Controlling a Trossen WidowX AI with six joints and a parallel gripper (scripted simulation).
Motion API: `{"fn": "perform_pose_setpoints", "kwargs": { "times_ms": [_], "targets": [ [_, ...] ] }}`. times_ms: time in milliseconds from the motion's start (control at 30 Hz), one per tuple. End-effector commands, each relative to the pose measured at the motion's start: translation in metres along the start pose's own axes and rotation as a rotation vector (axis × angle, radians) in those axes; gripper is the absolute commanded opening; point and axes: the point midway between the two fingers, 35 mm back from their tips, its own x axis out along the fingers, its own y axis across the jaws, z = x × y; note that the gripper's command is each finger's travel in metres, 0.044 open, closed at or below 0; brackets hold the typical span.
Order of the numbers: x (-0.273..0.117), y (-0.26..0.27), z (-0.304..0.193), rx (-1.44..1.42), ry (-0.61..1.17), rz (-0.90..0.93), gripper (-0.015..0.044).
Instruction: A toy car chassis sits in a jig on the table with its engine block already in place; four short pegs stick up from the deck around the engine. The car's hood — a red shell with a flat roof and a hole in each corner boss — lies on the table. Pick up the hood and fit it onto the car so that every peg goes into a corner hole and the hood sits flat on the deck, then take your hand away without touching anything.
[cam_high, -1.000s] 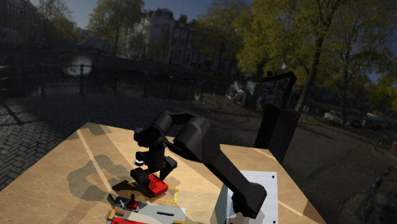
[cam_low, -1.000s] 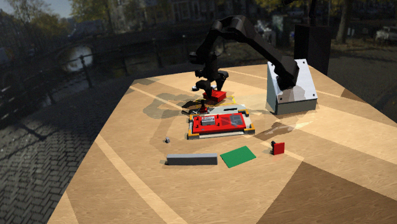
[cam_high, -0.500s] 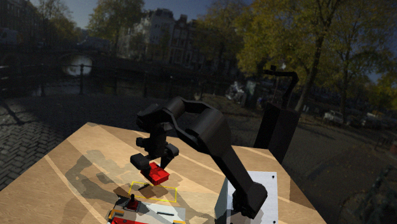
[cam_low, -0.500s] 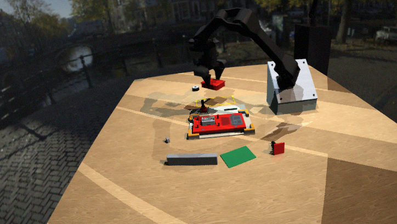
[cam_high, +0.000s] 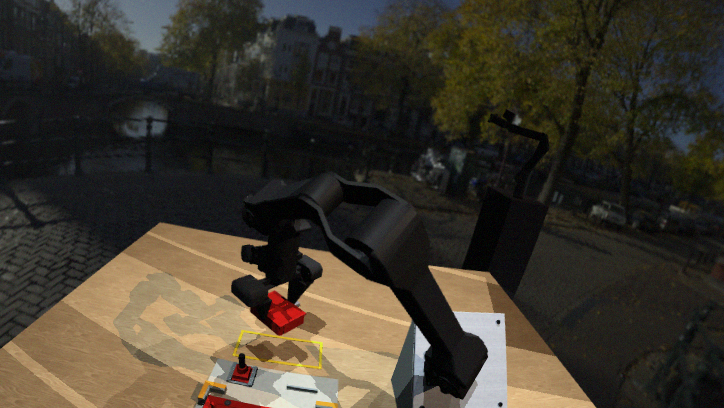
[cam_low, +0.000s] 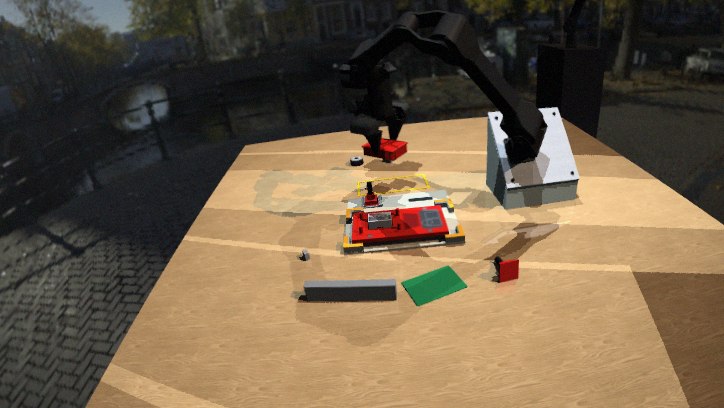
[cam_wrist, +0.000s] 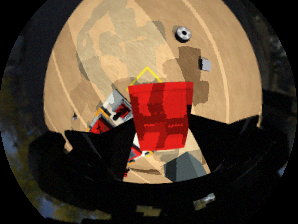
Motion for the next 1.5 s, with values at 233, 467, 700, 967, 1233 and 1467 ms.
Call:
{"fn": "perform_pose_setpoints", "kwargs": {
  "times_ms": [233, 467, 700, 967, 1233, 1467],
  "targets": [
    [-0.004, 0.072, -0.03, -0.212, 0.0, -0.001, 0.0],
    [-0.005, 0.114, -0.053, -0.354, 0.0, -0.001, 0.0],
    [-0.004, 0.156, -0.083, -0.507, 0.004, 0.005, 0.0],
    [-0.003, 0.191, -0.116, -0.65, 0.012, 0.018, 0.0],
    [0.002, 0.19, -0.113, -0.651, 0.012, 0.018, 0.0],
    [0.032, 0.192, -0.115, -0.651, 0.012, 0.019, 0.0]
  ]
}}
